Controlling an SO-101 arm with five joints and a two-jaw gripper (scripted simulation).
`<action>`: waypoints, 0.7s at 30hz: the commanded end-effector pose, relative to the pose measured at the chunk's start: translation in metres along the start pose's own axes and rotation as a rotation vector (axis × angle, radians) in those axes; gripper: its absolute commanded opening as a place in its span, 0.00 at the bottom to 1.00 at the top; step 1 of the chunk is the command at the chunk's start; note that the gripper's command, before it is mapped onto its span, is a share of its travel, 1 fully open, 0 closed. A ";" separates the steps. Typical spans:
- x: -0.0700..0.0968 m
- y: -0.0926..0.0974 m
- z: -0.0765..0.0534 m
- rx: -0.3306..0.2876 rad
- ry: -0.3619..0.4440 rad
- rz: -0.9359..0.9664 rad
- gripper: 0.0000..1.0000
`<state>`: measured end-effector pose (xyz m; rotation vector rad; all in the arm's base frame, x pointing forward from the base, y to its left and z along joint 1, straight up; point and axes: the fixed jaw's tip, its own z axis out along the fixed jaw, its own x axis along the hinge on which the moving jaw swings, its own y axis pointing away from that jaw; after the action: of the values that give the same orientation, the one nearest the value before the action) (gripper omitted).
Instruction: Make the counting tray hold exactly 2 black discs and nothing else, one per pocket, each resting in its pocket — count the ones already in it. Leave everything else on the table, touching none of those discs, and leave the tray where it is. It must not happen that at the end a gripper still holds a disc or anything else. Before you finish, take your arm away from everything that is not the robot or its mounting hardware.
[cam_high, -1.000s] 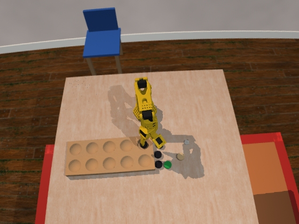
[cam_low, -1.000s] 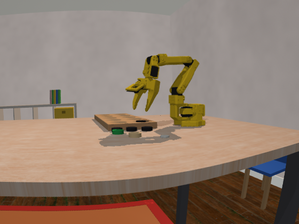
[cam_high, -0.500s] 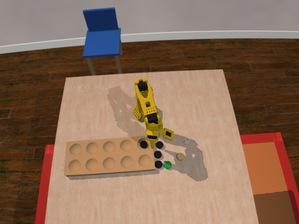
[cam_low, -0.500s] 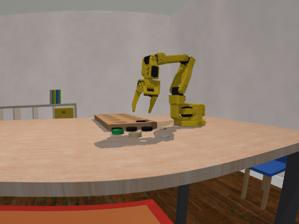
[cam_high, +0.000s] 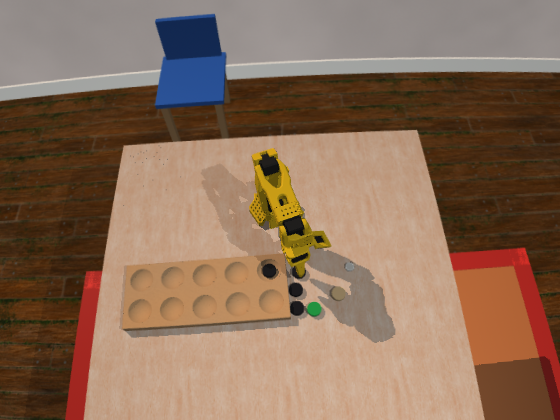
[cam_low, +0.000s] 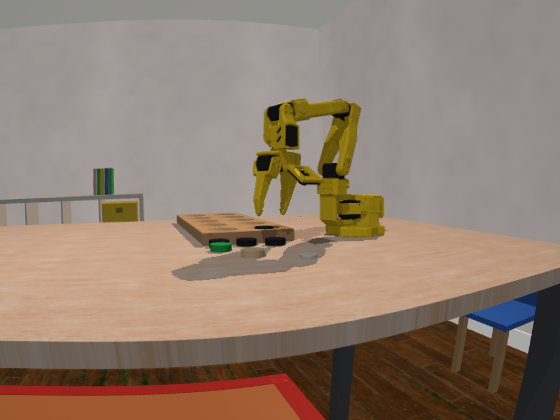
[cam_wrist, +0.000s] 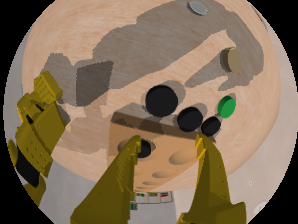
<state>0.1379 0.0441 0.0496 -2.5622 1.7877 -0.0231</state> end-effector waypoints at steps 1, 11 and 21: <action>-0.002 -0.009 -0.009 0.062 0.002 -0.070 0.27; -0.003 -0.010 -0.008 0.050 0.002 -0.164 0.27; -0.003 -0.010 -0.008 0.050 0.002 -0.165 0.27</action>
<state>0.1374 0.0467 0.0485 -2.7030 1.5948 -0.0071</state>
